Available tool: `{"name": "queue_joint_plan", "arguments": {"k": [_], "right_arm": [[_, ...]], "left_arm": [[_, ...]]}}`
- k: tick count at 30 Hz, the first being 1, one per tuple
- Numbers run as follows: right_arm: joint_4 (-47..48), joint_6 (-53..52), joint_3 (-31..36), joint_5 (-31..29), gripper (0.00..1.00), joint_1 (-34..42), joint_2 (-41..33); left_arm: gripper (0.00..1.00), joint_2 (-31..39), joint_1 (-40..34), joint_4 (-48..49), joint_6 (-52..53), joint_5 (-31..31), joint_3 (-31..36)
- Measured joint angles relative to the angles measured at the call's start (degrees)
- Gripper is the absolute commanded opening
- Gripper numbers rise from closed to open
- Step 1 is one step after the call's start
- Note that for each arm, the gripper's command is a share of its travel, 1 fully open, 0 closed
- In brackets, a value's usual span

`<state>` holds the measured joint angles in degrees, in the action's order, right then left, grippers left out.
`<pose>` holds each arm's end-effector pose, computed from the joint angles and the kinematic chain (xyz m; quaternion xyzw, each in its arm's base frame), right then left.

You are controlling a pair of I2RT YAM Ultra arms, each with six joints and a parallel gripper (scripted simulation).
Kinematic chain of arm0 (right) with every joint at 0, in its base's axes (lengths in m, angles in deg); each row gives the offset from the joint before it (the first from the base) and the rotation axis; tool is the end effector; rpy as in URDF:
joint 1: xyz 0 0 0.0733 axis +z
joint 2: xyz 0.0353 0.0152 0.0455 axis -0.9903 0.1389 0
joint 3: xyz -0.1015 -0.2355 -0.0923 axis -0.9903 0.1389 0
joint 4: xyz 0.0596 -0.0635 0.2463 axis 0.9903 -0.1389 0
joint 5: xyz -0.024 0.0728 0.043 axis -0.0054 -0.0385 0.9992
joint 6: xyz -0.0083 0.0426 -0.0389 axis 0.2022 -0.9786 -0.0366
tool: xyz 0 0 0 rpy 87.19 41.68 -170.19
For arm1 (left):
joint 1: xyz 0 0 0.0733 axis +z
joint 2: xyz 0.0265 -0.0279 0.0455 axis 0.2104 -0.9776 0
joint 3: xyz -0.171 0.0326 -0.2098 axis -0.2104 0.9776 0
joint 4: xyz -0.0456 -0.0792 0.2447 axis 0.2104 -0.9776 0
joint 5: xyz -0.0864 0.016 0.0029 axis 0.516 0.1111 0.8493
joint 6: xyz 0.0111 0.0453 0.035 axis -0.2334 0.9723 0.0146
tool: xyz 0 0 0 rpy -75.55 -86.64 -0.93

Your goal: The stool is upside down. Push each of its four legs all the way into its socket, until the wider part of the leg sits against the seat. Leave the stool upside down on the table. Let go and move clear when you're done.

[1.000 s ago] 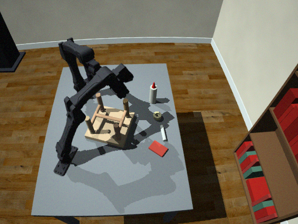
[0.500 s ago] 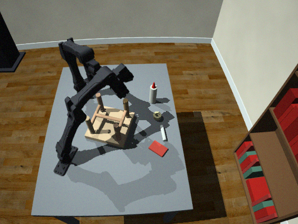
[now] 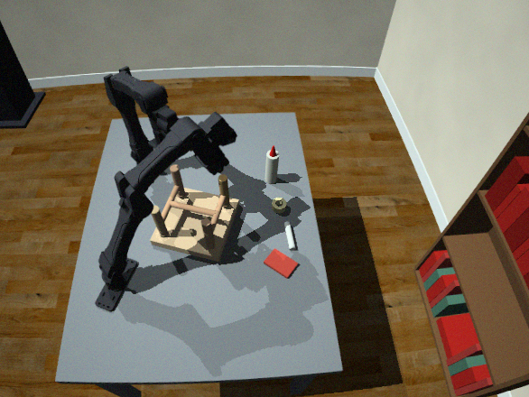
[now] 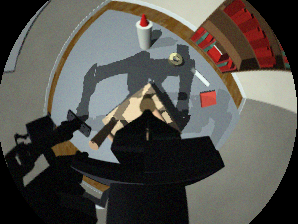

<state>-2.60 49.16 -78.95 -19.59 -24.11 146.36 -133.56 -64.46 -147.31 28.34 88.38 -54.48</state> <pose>0.2241 0.3593 0.3736 -0.4760 0.8581 0.0935 0.1684 0.1413 -0.1813 0.3760 0.4365 0.8939 -0.0451 0.0919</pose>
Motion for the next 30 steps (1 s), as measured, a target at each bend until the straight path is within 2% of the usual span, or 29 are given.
{"name": "queue_joint_plan", "arguments": {"k": [20,30], "right_arm": [[0.00,0.00,0.00,0.00,0.00,0.00,0.00],[0.35,0.00,0.98,0.00,0.00,0.00,-0.55]], "left_arm": [[0.00,1.57,0.00,4.68,0.00,0.00,8.02],[0.00,2.03,0.00,5.88,0.00,0.00,8.17]]}}
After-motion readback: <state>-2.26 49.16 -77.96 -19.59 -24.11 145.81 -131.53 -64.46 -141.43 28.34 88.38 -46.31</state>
